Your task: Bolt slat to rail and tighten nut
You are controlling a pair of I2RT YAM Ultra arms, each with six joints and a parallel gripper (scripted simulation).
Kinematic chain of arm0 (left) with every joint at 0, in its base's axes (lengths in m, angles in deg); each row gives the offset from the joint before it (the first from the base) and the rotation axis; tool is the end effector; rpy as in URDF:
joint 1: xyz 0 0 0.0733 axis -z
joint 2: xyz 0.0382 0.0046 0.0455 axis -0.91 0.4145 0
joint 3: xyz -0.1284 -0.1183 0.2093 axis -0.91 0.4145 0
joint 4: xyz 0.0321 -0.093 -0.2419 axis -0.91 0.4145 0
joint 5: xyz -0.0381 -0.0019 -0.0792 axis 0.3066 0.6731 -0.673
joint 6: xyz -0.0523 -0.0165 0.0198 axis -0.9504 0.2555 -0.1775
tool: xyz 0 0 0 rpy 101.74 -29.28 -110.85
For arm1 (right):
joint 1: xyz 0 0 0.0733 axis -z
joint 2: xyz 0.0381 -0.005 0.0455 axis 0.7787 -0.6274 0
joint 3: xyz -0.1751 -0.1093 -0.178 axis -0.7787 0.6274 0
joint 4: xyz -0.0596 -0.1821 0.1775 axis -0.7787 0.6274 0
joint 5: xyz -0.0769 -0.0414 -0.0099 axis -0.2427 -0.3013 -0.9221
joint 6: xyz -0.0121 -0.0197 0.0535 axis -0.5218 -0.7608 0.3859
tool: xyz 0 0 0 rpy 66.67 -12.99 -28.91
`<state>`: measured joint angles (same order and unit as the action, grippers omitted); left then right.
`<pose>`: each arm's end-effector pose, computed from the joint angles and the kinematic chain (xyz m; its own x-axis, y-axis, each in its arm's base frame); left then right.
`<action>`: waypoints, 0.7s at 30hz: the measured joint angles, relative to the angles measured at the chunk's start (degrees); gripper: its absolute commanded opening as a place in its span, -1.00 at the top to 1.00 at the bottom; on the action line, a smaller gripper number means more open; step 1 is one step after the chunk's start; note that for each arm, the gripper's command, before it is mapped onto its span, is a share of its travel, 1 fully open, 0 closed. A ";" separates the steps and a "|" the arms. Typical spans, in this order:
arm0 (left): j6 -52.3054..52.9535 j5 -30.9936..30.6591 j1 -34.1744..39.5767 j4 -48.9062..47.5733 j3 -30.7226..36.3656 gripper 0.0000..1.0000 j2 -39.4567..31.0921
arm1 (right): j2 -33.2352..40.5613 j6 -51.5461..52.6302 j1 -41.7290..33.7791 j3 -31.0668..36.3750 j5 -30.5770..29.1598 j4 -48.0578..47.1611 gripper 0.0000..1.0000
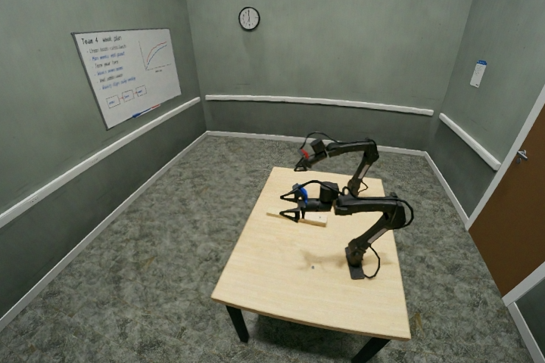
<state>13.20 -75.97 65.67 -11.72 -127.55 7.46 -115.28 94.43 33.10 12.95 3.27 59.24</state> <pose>0.2451 0.0005 0.4057 -0.0085 -0.0025 -1.0000 0.0002 1.0000 -0.0025 0.2752 0.0902 0.3453 -0.5523 0.1839 -0.8131 -0.1142 0.9495 0.2923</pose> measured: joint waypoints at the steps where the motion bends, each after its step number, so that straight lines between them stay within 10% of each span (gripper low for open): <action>1: 0.00 0.00 0.00 0.00 0.00 -1.00 0.00 | 0.28 -0.68 0.44 0.17 0.02 -0.90 -1.00; 21: 0.00 0.00 0.00 0.00 0.00 -1.00 0.00 | 10.45 -15.65 14.69 4.81 -0.15 -17.09 -1.00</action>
<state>13.20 -75.97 65.67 -11.72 -127.55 7.46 -104.84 78.78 47.79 17.76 3.12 42.15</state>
